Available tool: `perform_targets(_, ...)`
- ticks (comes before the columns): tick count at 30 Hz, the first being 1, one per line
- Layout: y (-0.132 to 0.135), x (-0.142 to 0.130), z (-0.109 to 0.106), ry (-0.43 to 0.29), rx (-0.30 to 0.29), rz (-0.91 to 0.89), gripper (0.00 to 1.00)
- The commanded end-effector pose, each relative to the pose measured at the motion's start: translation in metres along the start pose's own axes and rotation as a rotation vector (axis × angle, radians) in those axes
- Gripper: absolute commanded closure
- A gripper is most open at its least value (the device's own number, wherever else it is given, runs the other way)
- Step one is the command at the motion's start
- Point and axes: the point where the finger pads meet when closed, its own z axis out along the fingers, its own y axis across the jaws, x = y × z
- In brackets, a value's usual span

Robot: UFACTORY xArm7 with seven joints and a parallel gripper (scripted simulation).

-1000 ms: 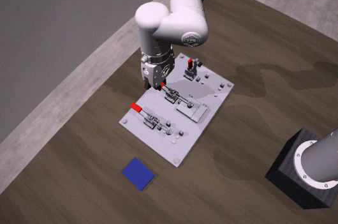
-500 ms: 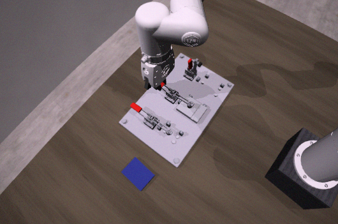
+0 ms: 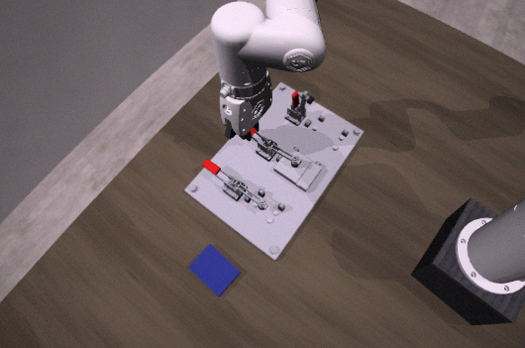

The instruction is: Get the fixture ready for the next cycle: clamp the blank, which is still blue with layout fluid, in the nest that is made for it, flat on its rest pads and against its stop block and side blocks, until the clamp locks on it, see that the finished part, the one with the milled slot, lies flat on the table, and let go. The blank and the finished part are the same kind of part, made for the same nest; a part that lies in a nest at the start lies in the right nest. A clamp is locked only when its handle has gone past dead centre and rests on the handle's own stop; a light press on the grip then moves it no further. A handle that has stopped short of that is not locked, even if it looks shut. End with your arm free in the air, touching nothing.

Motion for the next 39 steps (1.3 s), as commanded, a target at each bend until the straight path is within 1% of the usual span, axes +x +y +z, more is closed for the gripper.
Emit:
perform_targets(1, 0.000, 0.000, -0.003, 0.003, -0.001, -0.001, 1.00)
perform_targets(39, 0.000, -0.022, -0.018, 0.003, -0.001, -0.001, 1.00)
